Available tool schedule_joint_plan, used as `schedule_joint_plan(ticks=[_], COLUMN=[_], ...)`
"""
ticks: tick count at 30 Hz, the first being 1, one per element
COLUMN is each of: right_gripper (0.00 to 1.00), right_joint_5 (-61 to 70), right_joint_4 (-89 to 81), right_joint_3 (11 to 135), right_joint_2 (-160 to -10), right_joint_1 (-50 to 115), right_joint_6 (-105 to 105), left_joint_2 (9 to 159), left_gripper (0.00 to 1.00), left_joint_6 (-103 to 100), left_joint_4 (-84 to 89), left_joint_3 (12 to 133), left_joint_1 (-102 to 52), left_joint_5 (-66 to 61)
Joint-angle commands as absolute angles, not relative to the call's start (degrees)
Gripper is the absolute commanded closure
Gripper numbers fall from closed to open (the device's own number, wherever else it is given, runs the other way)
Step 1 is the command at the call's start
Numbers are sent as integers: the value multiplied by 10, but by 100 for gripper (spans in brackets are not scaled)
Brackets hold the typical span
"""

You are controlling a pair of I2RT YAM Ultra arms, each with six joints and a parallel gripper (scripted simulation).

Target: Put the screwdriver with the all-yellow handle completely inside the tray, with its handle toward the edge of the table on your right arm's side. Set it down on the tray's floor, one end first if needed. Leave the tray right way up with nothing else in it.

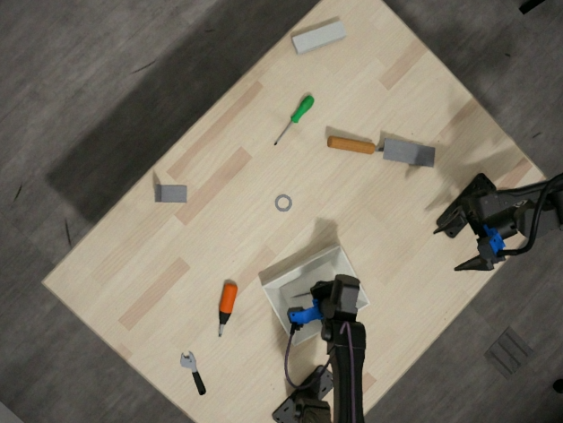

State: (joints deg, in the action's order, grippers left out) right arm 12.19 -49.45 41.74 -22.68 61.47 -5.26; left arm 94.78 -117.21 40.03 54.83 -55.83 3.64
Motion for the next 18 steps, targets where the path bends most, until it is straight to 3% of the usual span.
schedule_joint_plan(ticks=[1,6,8,18], right_gripper=[0,0,0,0], right_joint_5=[122,122,122,122], right_joint_4=[-491,-491,-491,-491], right_joint_3=[421,421,421,421], right_joint_2=[-224,-224,-224,-224], right_joint_1=[616,616,616,616], right_joint_6=[-53,-53,-53,-53], left_joint_2=[923,910,919,874], left_gripper=[58,58,36,35], left_joint_6=[-1178,-1176,-1167,-1177], left_joint_4=[427,454,461,583], left_joint_3=[561,576,587,668], left_joint_1=[-566,-562,-556,-561], left_joint_5=[47,40,46,42])
